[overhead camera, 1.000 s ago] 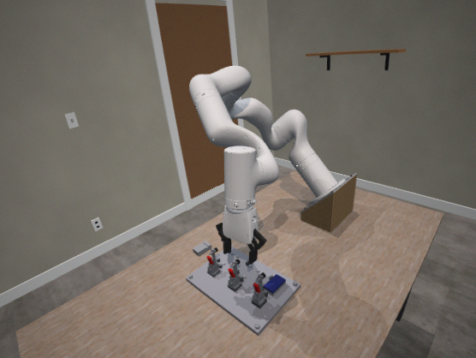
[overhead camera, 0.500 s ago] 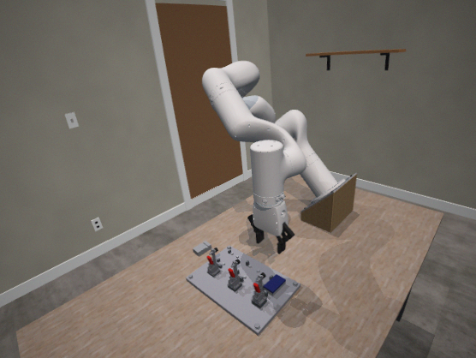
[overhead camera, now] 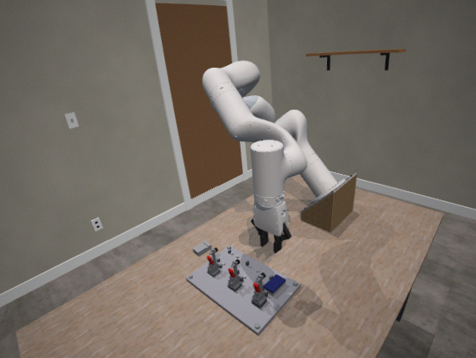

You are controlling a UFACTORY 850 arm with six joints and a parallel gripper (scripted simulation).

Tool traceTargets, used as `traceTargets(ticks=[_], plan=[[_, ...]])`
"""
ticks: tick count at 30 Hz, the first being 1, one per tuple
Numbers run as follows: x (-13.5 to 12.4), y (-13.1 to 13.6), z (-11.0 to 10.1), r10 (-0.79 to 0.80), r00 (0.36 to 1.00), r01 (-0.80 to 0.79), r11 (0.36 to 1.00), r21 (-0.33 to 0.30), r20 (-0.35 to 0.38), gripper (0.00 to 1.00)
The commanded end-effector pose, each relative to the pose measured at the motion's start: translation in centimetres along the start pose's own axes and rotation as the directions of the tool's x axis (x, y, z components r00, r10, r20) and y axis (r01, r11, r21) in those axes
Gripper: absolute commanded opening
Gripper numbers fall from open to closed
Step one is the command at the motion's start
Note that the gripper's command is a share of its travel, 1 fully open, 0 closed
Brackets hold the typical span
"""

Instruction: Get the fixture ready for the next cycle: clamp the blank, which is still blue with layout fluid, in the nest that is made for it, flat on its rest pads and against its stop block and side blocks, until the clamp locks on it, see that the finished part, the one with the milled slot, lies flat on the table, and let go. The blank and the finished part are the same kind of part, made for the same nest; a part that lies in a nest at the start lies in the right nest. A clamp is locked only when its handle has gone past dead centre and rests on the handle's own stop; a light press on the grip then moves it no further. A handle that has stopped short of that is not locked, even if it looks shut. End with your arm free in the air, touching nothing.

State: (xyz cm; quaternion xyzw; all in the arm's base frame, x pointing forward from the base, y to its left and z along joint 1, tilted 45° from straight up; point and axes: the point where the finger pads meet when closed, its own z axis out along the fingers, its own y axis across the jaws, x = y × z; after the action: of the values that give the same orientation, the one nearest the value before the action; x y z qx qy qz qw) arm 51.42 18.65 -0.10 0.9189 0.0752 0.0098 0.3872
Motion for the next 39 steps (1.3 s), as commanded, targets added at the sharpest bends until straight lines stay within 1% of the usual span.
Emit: traceTargets(ticks=[1,17,18,39], plan=[[0.07,-0.01,-0.10,0.001,1.000,-0.001,1.000,0.001,-0.002,0.47],[0.07,-0.01,-0.10,0.001,1.000,-0.001,1.000,0.001,-0.002,0.47],[0.07,-0.01,-0.10,0.001,1.000,-0.001,1.000,0.001,-0.002,0.00],[0.07,-0.01,-0.10,0.001,1.000,-0.001,1.000,0.001,-0.002,0.00]])
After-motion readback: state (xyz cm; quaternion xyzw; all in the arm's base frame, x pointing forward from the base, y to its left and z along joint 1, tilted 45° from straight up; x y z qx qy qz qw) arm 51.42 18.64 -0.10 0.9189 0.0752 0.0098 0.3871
